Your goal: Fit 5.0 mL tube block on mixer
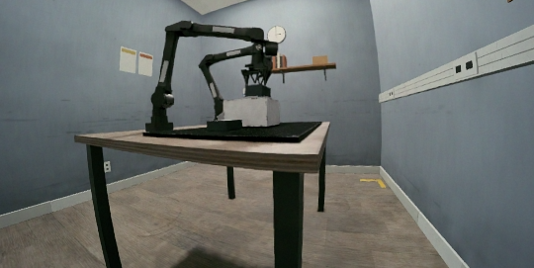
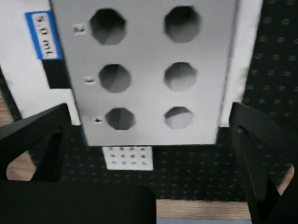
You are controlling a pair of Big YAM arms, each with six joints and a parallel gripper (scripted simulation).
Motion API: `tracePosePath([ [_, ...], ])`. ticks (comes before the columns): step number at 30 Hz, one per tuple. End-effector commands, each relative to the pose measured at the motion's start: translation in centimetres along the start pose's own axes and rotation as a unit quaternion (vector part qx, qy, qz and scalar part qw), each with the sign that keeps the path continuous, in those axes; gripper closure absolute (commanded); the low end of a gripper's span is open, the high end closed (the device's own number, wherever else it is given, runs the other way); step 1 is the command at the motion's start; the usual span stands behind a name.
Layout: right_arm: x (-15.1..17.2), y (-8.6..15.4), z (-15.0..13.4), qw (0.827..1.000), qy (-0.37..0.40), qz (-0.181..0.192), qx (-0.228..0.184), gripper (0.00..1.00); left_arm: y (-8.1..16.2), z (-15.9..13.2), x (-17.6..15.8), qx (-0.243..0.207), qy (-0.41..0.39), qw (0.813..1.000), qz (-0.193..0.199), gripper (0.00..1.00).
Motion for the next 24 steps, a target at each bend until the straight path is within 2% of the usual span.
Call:
tracePosePath([
  [1,-1.0,-0.7,0.2,1.000,0.007,0.015,0.010,0.00,0.4,0.0,0.3,-0.004,0.008,1.000,0.001,0.00],
  [11,-1.8,2.4,0.8,0.999,-0.007,-0.031,-0.020,0.00,2.0,0.6,0.5,-0.024,0.008,1.000,0.007,0.00],
  [21,-0.5,2.3,0.0,1.000,-0.009,-0.024,-0.016,0.00,2.5,0.8,0.5,-0.032,0.008,0.999,0.010,0.00],
  [24,-0.5,1.3,0.0,1.000,-0.009,-0.014,-0.009,0.00,2.7,0.8,0.6,-0.033,0.008,0.999,0.010,0.00],
])
Point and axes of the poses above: on each arm, the point where the finger pads meet when closed, its own y axis back along the fingers, its own x axis across the jaws, z = x × y, the point moved 5 cm from there along y, back along the fingers, and after that the axes turned 10 degrees about -y, right-handed, at the moved point
